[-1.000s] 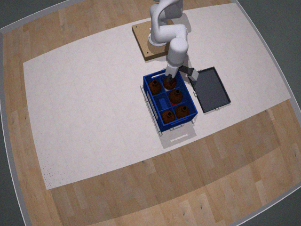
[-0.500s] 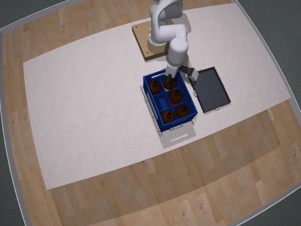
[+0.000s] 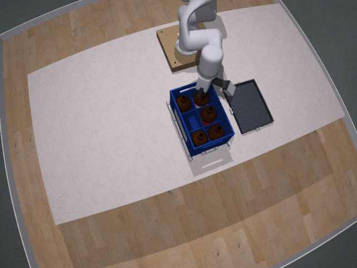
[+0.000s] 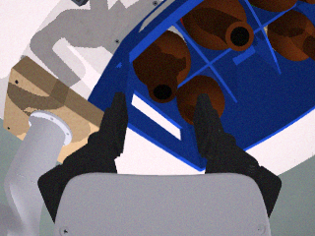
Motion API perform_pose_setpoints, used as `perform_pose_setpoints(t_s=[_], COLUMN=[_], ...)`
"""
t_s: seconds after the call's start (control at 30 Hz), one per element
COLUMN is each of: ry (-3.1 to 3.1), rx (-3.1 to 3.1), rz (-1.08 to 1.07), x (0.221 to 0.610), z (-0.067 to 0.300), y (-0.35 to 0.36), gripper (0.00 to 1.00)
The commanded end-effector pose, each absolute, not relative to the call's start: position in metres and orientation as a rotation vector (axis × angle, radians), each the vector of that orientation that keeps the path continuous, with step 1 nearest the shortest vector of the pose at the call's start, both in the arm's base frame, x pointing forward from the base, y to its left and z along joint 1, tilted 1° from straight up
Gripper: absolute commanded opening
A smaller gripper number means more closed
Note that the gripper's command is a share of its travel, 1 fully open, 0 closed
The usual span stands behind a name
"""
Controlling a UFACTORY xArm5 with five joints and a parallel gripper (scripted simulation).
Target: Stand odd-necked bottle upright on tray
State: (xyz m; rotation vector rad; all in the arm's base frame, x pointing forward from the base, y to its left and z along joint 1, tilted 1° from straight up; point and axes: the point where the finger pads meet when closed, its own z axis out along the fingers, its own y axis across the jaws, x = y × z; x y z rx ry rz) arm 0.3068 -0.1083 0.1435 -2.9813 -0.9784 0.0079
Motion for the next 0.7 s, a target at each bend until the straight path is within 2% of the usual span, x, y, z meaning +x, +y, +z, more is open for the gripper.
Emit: perform_pose_setpoints(t_s=[0.0,0.67], ry=[-0.979,-0.979], rx=[-2.983,-2.983], rz=[0.004,0.004], x=[0.308,0.308], z=[0.144,0.129], y=[-0.109,-0.109], gripper=[0.65,0.65])
